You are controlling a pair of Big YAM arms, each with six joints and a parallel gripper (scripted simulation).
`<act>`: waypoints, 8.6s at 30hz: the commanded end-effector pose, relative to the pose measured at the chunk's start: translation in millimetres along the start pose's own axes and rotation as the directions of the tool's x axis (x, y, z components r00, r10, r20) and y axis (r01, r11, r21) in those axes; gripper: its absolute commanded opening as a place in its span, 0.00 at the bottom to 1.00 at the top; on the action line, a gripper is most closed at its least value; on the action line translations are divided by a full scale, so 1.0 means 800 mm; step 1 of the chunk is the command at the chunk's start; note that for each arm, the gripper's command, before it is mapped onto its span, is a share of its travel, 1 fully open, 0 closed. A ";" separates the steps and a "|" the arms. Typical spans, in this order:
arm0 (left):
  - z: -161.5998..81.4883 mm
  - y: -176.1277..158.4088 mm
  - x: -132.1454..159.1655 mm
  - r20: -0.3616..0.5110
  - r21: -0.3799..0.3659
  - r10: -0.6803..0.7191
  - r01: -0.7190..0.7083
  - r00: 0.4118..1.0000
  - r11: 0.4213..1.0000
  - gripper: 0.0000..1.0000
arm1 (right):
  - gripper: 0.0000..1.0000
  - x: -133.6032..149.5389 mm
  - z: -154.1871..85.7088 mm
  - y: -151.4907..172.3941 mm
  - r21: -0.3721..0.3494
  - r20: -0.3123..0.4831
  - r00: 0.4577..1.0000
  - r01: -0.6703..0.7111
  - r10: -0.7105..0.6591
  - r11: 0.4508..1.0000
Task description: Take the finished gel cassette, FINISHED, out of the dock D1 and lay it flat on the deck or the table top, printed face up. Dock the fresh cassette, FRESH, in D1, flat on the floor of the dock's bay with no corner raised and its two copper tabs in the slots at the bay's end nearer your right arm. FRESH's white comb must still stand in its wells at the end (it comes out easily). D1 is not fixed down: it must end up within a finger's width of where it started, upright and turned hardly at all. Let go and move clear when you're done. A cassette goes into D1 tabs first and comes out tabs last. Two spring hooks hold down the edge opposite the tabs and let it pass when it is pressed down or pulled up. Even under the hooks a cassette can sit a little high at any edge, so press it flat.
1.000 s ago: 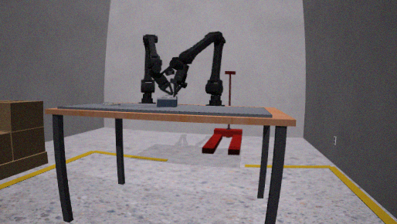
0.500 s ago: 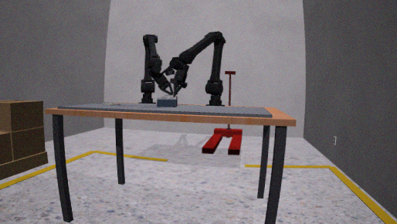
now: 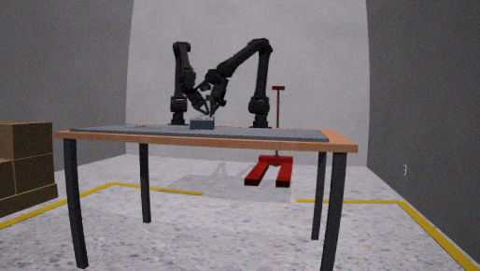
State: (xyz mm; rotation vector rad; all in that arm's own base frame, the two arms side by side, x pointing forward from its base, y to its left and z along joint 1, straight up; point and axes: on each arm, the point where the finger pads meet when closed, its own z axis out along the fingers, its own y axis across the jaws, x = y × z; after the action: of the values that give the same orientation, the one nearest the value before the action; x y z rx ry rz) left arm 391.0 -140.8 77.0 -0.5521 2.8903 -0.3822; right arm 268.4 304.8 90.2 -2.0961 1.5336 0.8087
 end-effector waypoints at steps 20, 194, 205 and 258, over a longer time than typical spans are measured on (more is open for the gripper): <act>0.059 0.051 0.038 -0.106 -0.105 -0.024 0.012 0.994 0.994 0.00 | 0.00 -0.010 0.003 -0.011 0.007 0.004 1.000 0.004 -0.004 1.000; 0.059 0.051 0.038 -0.106 -0.105 -0.024 0.012 0.994 0.994 0.00 | 0.00 -0.010 0.005 -0.022 0.024 0.009 1.000 0.016 -0.016 1.000; 0.059 0.051 0.038 -0.106 -0.105 -0.024 0.012 0.994 0.994 0.00 | 0.00 -0.006 0.007 -0.018 0.019 0.008 1.000 0.011 -0.012 1.000; 0.059 0.051 0.038 -0.106 -0.105 -0.024 0.012 0.994 0.994 0.00 | 0.00 0.008 0.013 -0.005 -0.001 0.019 1.000 -0.008 0.008 1.000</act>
State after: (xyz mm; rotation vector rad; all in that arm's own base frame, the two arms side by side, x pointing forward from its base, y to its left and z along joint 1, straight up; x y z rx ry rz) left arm 391.0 -140.8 77.0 -0.5521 2.8903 -0.3822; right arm 272.0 309.6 85.2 -2.0834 1.5120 0.8165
